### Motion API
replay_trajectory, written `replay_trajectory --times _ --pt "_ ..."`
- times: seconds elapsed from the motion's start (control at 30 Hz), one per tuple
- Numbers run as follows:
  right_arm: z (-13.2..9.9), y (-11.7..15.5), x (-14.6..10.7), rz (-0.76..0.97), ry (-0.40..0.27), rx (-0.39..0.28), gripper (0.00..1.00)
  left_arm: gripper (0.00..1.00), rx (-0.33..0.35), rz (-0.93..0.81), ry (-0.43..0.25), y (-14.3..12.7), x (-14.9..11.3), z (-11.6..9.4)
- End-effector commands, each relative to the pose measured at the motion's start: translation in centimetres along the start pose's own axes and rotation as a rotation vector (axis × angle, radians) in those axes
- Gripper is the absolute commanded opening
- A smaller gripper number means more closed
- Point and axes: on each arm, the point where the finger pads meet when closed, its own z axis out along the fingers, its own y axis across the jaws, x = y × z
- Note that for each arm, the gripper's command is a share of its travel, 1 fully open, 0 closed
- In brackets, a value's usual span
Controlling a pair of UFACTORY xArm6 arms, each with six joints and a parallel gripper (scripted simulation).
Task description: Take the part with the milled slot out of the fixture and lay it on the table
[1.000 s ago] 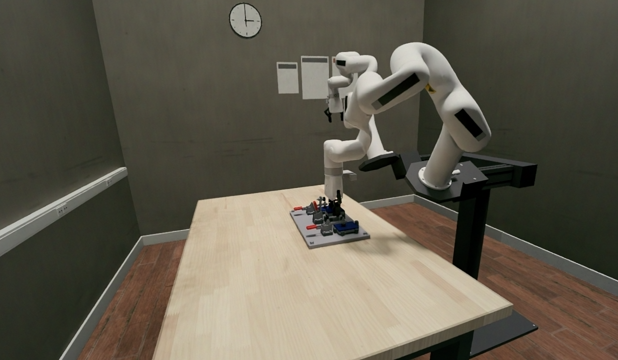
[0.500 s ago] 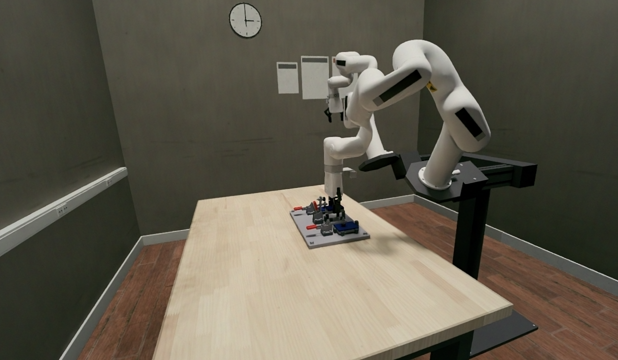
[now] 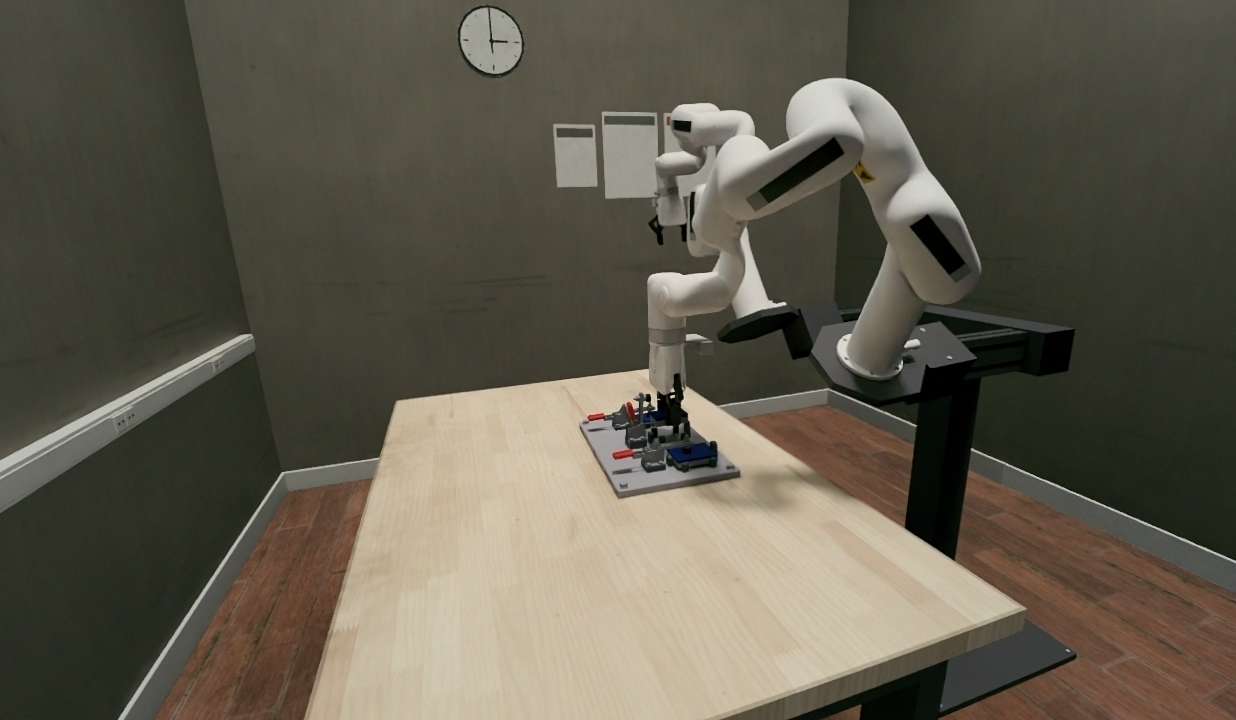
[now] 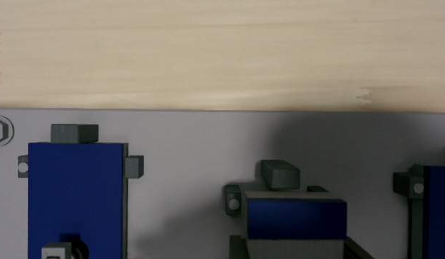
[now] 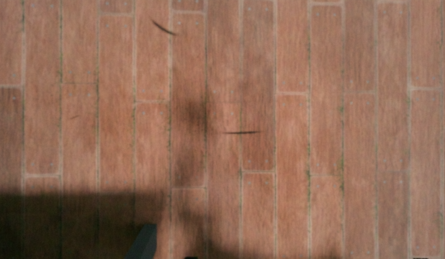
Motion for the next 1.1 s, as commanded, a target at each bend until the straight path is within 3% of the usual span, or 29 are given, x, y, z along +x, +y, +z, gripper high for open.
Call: replay_trajectory --times 0.0,0.57,1.07 --pt "-0.2 0.0 0.1 0.000 0.004 0.000 1.00 0.00 0.002 -0.001 -0.003 -0.1 -0.1 -0.2" --pt "-0.2 0.0 0.1 0.000 0.004 0.000 1.00 0.00 0.002 -0.001 -0.004 -0.1 0.5 -2.8" --pt "-0.2 0.0 0.1 0.000 0.004 0.000 1.00 0.00 0.002 -0.001 -0.003 -0.1 0.6 -3.5"
